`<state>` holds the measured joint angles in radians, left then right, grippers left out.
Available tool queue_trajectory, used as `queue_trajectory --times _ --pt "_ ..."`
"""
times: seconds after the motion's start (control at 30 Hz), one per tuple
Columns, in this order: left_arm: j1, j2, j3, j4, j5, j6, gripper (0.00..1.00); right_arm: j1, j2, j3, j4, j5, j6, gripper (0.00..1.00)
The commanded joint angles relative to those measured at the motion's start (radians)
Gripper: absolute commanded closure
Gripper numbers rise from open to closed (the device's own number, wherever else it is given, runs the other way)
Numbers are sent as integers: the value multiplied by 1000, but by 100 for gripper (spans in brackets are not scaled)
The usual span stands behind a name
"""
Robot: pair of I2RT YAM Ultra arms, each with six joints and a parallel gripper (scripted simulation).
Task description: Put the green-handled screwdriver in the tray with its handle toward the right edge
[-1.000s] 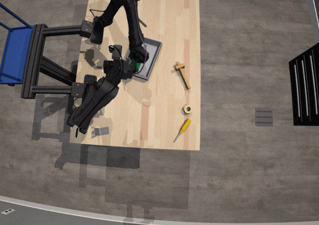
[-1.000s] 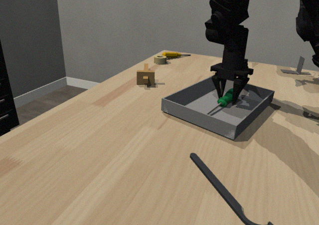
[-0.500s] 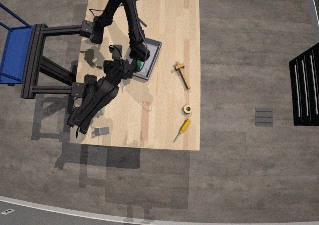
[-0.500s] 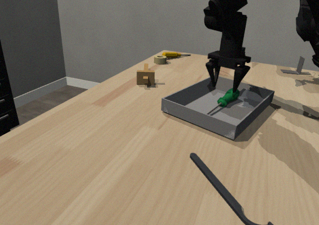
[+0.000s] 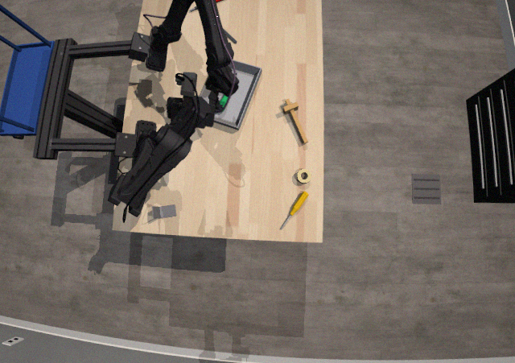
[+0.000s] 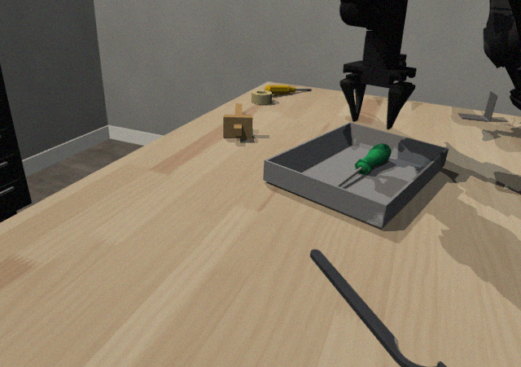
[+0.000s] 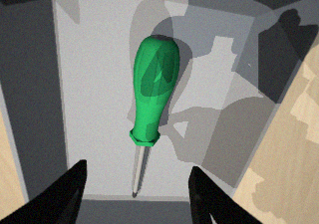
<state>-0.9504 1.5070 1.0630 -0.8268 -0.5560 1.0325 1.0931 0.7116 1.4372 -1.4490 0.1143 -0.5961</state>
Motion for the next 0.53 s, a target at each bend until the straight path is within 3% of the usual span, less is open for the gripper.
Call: queue_trajectory --times 0.0,0.5 --pt "-13 6 15 -31 -1 -13 35 12 9 36 -25 7 7 0" --pt "-14 6 16 -32 -1 -14 35 17 1 26 -14 7 15 0"
